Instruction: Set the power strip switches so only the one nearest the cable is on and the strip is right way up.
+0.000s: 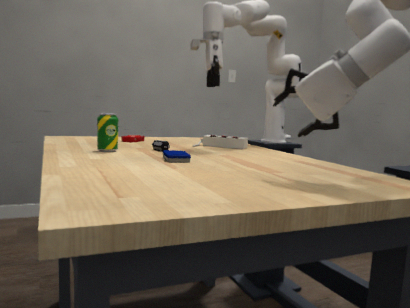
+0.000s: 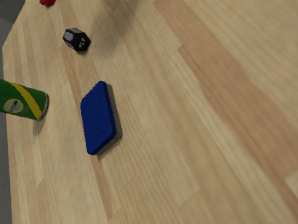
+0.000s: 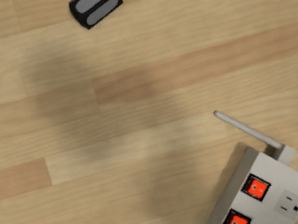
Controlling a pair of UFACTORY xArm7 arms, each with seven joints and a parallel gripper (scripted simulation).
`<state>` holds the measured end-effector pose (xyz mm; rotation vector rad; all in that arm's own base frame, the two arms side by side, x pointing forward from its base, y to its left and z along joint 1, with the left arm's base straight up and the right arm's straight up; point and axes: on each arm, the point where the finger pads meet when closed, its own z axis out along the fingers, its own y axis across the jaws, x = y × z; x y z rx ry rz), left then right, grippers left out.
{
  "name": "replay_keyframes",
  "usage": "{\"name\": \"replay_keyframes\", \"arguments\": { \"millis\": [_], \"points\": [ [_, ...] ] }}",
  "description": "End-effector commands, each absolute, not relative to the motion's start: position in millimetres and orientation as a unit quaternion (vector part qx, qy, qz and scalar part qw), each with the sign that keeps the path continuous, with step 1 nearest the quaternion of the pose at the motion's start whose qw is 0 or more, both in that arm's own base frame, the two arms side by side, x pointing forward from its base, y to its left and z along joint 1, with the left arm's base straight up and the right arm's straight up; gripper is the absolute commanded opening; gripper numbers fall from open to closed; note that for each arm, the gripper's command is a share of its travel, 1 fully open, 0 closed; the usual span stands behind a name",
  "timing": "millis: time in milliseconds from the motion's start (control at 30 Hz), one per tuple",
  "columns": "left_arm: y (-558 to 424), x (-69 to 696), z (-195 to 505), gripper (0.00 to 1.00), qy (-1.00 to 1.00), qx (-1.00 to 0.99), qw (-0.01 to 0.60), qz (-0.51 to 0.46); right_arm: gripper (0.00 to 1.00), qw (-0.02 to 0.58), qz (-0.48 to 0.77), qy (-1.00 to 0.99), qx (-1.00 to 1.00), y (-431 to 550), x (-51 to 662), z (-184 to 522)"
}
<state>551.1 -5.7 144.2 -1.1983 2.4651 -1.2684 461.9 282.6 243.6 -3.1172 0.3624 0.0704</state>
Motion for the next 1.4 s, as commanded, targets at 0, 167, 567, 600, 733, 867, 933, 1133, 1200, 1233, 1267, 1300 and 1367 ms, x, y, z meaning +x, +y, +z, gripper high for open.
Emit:
{"name": "replay_keyframes", "arguments": {
  "millis": [0,167,567,600,733,867,933,1133,1200,1233,1267,1300,1367],
  "points": [
    [19,546,152,1.00,0.837,-0.350,0.093,-0.410,1.00,0.001,0.015,0.177,-0.984,284,454,249],
    [34,542,155,1.00,0.849,-0.325,0.110,-0.401,1.00,0.001,0.013,0.222,-0.975,285,447,251],
    [72,529,162,1.00,0.878,-0.258,0.150,-0.375,1.00,0.000,0.010,0.336,-0.942,287,428,255],
    [75,528,162,1.00,0.880,-0.252,0.153,-0.372,1.00,0.000,0.010,0.344,-0.939,287,426,255],
    [86,524,164,1.00,0.888,-0.231,0.164,-0.363,1.00,0.000,0.008,0.379,-0.926,287,420,256],
    [99,518,166,1.00,0.896,-0.208,0.176,-0.351,1.00,0.000,0.007,0.416,-0.909,287,414,257],
    [105,515,167,1.00,0.899,-0.196,0.181,-0.346,1.00,0.000,0.007,0.434,-0.901,287,411,258],
    [123,506,171,1.00,0.910,-0.162,0.197,-0.328,1.00,0.001,0.005,0.487,-0.873,287,401,259],
    [128,504,171,1.00,0.912,-0.152,0.201,-0.323,1.00,0.001,0.004,0.502,-0.865,287,399,259],
    [131,502,172,1.00,0.913,-0.148,0.203,-0.321,1.00,0.001,0.004,0.510,-0.860,287,397,259],
    [134,501,172,1.00,0.915,-0.142,0.205,-0.318,1.00,0.001,0.004,0.519,-0.855,287,396,259],
    [137,499,173,1.00,0.916,-0.136,0.207,-0.314,1.00,0.001,0.003,0.528,-0.850,287,394,260],
    [143,496,174,1.00,0.919,-0.124,0.212,-0.308,1.00,0.001,0.003,0.545,-0.838,287,391,260]
  ]
}}
